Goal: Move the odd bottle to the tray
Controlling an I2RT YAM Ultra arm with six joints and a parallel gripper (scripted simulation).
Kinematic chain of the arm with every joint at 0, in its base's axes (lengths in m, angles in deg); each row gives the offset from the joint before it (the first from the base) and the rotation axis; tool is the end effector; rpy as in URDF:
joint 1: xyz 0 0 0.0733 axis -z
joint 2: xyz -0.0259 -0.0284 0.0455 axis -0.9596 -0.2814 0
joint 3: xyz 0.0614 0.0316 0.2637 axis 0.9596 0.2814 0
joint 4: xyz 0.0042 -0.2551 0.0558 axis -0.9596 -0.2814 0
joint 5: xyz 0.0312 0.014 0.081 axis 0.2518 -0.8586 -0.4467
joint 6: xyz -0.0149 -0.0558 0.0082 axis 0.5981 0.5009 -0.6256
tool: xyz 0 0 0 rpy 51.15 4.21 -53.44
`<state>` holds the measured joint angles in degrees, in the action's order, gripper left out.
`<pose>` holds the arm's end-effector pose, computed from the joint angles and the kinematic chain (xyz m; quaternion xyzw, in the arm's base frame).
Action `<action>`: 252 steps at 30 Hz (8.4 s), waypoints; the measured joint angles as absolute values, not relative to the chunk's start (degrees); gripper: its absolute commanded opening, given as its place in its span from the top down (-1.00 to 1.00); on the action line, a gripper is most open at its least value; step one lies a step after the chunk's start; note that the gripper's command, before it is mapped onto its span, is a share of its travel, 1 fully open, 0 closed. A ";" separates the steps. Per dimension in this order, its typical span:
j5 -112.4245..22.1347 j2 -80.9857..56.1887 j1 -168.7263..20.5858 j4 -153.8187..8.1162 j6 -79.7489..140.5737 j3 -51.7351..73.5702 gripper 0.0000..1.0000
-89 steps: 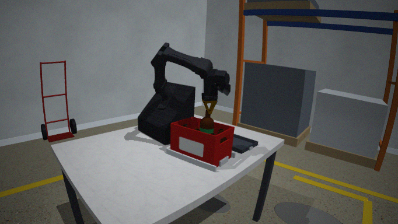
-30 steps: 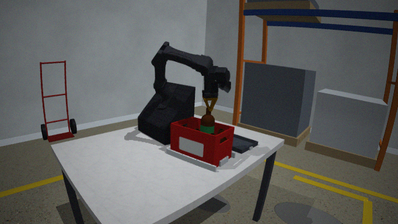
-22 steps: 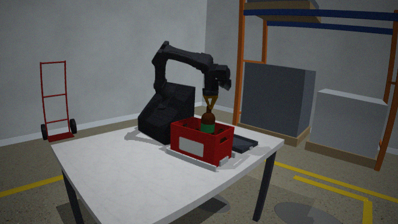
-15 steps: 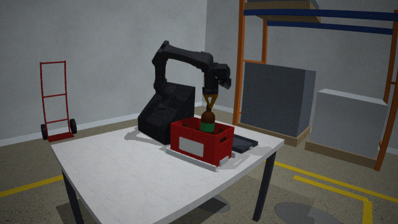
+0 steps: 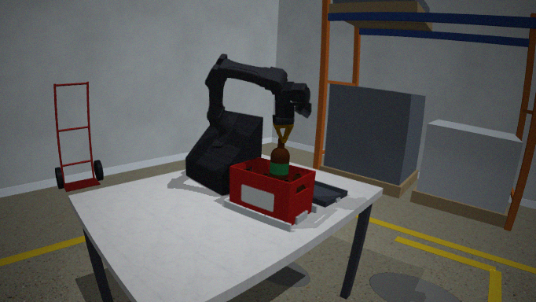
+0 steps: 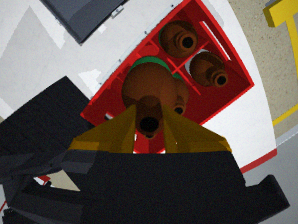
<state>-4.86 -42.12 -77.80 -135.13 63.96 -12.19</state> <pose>0.4083 0.0032 0.1487 0.3412 -0.8686 0.3098 0.1819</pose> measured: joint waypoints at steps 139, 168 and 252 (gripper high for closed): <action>-5.82 -43.60 -81.62 -145.29 59.11 -20.26 1.00; -5.82 -43.58 -81.62 -145.29 59.11 -20.26 1.00; -6.26 -44.63 -83.39 -150.45 56.81 -25.26 1.00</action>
<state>-6.26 -44.63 -83.39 -150.45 56.81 -25.26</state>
